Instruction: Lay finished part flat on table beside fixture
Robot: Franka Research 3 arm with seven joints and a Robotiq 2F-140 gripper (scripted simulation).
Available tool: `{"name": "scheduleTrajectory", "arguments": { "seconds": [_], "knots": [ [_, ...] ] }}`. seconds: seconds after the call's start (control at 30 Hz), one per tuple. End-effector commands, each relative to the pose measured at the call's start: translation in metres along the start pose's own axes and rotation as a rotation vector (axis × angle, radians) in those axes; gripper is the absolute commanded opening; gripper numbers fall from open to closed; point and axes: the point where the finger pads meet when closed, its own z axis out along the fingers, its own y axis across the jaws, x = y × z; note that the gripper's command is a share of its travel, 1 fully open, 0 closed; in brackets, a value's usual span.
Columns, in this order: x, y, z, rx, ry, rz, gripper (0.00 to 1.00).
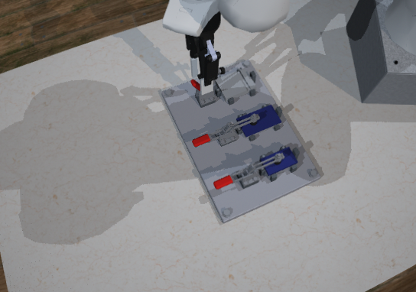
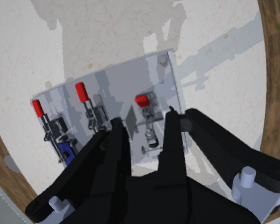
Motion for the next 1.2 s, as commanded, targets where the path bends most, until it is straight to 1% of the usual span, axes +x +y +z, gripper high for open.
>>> {"name": "scheduleTrajectory", "arguments": {
  "seconds": [0.0,0.13,0.2,0.33,0.47,1.17],
  "knots": [
    [-0.002,-0.002,-0.009,0.004,-0.006,-0.005,0.28],
    [-0.002,-0.002,-0.022,0.004,-0.006,-0.005,0.28],
    [-0.002,-0.002,-0.022,0.004,-0.006,-0.005,0.28],
    [-0.002,-0.002,-0.032,0.004,-0.006,-0.005,0.28],
    [-0.002,-0.002,-0.037,0.004,-0.006,-0.005,0.28],
    [-0.002,-0.002,-0.038,0.004,-0.006,-0.005,0.28]
  ]
}}
